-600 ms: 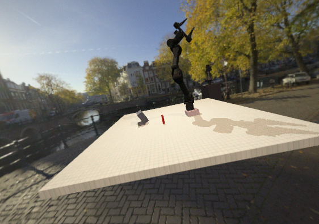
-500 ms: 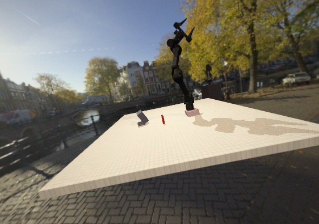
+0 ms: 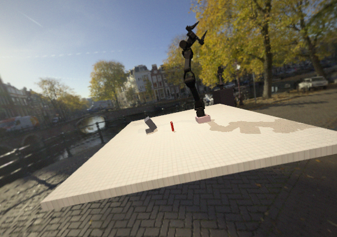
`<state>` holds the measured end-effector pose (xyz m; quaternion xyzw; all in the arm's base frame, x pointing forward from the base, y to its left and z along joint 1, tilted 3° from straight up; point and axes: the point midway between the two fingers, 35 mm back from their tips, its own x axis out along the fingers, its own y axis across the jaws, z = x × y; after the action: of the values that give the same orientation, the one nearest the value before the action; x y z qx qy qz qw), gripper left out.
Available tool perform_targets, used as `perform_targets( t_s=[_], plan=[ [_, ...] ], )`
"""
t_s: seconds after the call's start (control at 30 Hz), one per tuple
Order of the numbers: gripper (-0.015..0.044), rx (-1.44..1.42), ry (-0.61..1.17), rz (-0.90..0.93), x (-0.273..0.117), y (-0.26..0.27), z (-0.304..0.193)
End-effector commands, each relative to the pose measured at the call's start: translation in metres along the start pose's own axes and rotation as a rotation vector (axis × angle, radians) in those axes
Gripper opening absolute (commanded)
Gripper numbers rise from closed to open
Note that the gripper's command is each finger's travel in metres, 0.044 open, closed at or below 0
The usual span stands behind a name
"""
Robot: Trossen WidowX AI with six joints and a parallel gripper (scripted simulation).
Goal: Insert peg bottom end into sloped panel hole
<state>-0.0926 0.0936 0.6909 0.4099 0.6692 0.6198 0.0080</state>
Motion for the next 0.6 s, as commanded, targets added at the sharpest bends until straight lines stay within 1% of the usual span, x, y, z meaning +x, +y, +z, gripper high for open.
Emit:
perform_targets(
  t_s=[0.0, 0.37, 0.57],
  plan=[
    [0.044, -0.036, 0.09, 0.019, -0.003, -0.004, -0.028],
    [0.044, -0.137, 0.262, 0.056, -0.014, -0.008, -0.075],
    [0.044, -0.102, 0.345, 0.077, -0.023, -0.009, -0.091]
  ],
)
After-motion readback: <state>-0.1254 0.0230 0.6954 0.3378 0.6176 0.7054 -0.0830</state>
